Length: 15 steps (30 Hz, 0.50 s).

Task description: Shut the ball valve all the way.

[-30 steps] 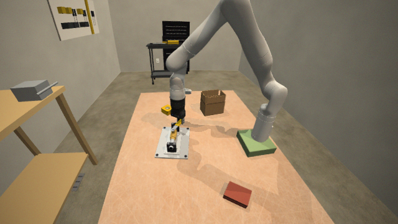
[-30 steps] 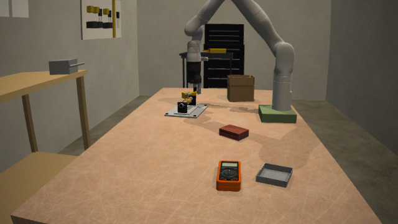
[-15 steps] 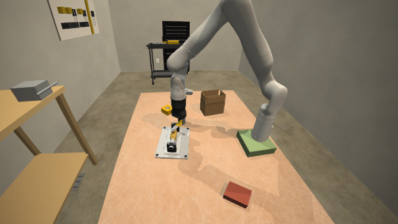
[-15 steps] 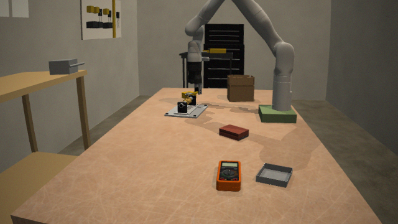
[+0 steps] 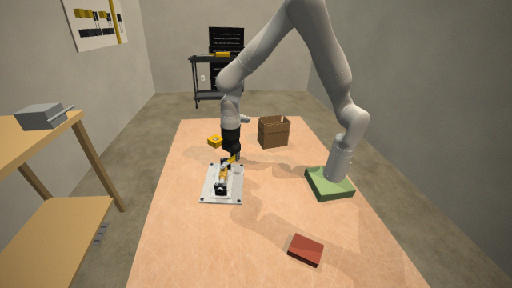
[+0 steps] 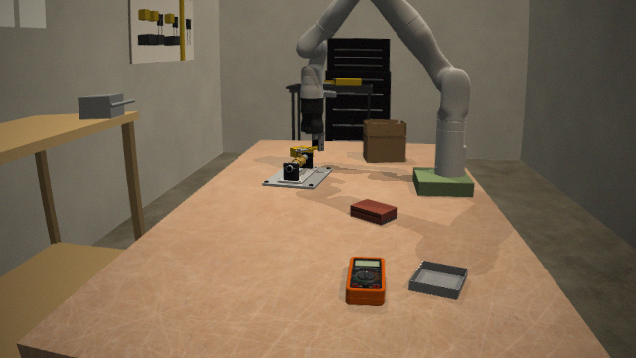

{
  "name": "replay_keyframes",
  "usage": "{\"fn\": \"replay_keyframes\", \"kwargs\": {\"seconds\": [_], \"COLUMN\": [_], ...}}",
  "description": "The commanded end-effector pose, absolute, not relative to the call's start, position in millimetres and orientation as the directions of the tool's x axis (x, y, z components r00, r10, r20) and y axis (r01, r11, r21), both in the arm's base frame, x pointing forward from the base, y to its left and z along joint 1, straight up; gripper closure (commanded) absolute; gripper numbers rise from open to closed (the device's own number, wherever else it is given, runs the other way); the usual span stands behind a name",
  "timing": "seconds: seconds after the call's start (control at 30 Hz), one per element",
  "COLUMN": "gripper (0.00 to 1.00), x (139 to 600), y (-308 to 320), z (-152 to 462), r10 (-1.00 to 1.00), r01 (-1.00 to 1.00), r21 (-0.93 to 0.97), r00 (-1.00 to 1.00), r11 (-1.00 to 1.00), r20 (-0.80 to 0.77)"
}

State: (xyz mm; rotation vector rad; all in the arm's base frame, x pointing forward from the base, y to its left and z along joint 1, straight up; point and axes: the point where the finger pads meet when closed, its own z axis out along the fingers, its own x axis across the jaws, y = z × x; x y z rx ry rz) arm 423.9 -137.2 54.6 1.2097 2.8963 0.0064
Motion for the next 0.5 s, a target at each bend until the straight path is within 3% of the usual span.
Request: {"fn": "replay_keyframes", "kwargs": {"seconds": [0.0,0.47], "gripper": [1.00,1.00], "x": [423.0,418.7], "y": [-135.8,-131.0], "z": [55.2,55.2], "r10": [0.721,0.773], "r01": [0.721,0.773], "r21": [0.006,0.006], "r00": [-0.693,-0.634], "r11": [0.693,0.634], "r20": [0.000,0.000]}}
